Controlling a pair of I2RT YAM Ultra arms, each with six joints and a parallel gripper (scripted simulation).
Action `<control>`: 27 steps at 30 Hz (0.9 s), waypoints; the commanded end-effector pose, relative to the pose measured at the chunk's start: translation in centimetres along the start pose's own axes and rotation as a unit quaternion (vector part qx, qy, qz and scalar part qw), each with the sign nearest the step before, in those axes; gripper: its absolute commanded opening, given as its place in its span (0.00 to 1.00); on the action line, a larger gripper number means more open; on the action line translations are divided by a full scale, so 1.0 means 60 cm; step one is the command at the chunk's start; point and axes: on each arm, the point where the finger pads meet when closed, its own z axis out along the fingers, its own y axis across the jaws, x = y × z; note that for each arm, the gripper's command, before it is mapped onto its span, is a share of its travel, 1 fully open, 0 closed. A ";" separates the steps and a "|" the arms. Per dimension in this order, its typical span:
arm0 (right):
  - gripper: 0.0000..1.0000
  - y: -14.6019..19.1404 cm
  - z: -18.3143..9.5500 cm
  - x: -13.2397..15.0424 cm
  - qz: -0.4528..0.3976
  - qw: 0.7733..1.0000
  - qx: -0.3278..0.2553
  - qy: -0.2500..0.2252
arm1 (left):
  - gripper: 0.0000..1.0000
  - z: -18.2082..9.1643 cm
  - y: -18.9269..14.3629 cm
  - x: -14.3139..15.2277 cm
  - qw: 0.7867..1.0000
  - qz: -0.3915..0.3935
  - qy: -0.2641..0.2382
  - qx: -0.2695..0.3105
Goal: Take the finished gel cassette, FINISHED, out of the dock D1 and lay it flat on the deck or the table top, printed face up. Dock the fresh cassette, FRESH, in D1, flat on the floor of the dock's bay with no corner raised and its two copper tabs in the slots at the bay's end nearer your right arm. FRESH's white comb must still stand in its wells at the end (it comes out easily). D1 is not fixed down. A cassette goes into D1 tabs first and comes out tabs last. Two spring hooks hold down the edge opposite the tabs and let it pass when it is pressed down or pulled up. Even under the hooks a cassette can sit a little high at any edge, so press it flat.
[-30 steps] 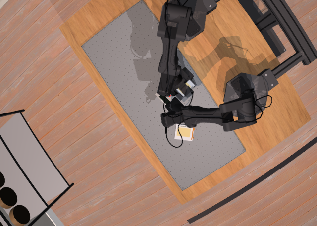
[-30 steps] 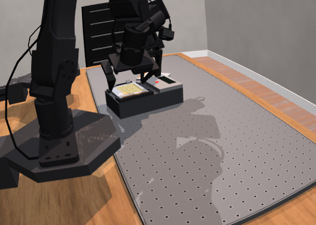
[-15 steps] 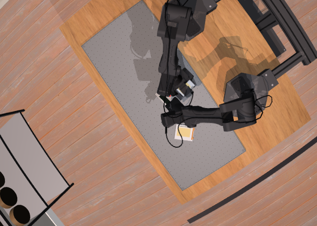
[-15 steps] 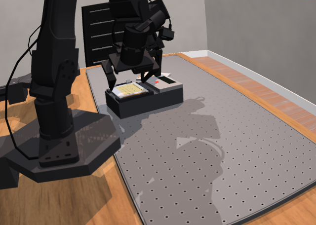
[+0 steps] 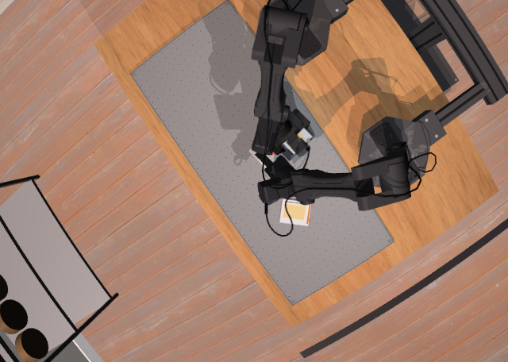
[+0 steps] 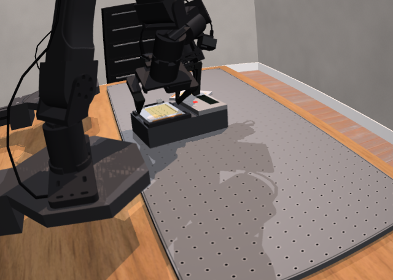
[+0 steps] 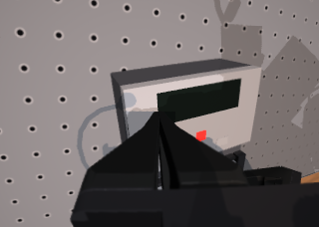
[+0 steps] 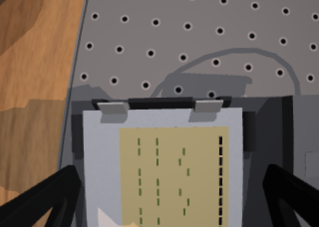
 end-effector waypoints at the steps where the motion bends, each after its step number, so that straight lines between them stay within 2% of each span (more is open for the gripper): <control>1: 0.98 -0.002 0.004 -0.002 -0.001 1.000 0.000 -0.010 | 0.00 0.044 0.087 0.085 0.993 -0.020 0.072 -0.086; 27: 0.98 0.004 0.008 0.002 -0.002 1.000 -0.001 -0.010 | 0.00 0.044 0.087 0.085 0.993 -0.020 0.072 -0.086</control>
